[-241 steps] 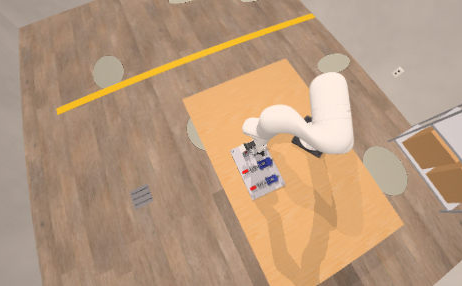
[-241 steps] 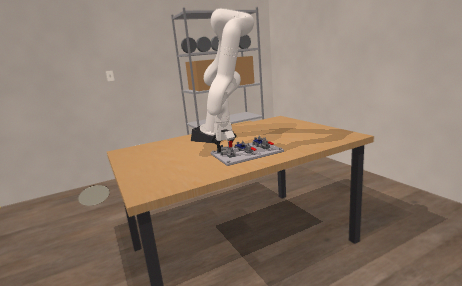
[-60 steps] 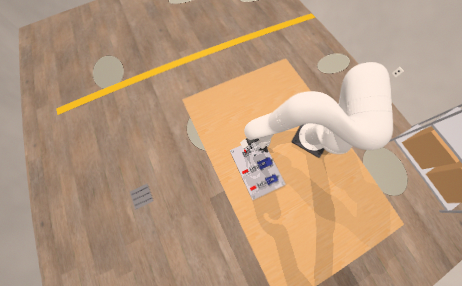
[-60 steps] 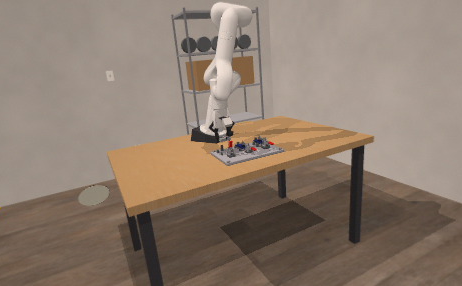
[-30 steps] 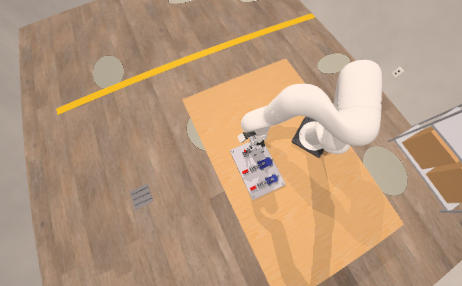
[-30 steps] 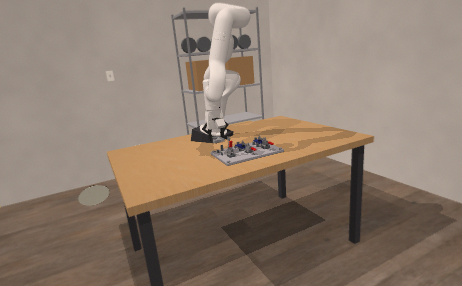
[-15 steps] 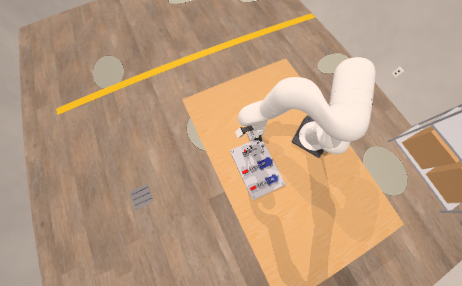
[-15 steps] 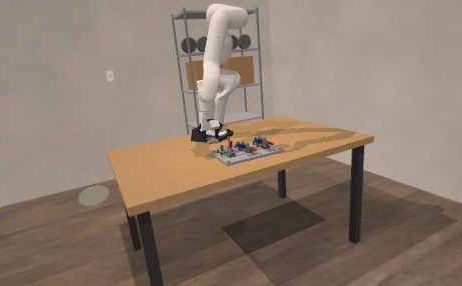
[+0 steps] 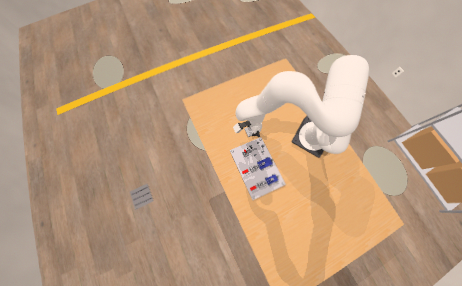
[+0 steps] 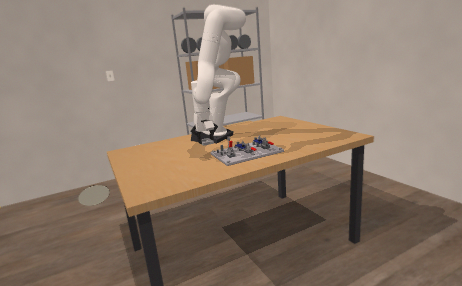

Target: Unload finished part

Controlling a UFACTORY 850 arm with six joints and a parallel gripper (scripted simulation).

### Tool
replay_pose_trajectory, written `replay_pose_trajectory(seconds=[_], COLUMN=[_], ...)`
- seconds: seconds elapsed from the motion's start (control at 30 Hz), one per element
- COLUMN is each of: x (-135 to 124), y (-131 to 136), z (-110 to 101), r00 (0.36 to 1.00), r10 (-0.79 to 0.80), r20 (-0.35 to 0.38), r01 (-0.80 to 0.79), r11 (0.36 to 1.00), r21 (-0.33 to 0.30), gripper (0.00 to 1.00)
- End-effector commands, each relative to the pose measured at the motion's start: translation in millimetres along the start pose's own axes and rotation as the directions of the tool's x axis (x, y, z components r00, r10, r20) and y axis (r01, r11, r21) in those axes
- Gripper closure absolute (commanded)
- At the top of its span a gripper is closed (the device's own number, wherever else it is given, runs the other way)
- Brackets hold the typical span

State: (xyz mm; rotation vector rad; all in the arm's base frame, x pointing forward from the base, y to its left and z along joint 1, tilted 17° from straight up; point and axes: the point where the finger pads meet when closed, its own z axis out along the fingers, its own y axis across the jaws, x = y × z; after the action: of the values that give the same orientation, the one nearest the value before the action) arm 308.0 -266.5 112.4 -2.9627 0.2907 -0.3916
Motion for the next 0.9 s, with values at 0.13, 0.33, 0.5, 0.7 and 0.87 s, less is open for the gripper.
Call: replay_pose_trajectory(seconds=[0.13,0.33,0.5,0.7,0.87], x=[0.9,0.9,0.9,0.9,0.9], y=[13.9,18.8,20.6,21.0,21.0], z=[-0.3,-0.3,-0.3,-0.3,-0.3], r00=[1.000,1.000,1.000,1.000,1.000], r10=[0.000,0.000,0.000,0.000,0.000], r20=[0.000,0.000,0.000,0.000,0.000], r01=[0.000,0.000,0.000,0.000,0.000], r11=[1.000,1.000,1.000,1.000,1.000], r21=[0.000,0.000,0.000,0.000,0.000], gripper=[1.00,1.00,1.00,1.00,1.00])
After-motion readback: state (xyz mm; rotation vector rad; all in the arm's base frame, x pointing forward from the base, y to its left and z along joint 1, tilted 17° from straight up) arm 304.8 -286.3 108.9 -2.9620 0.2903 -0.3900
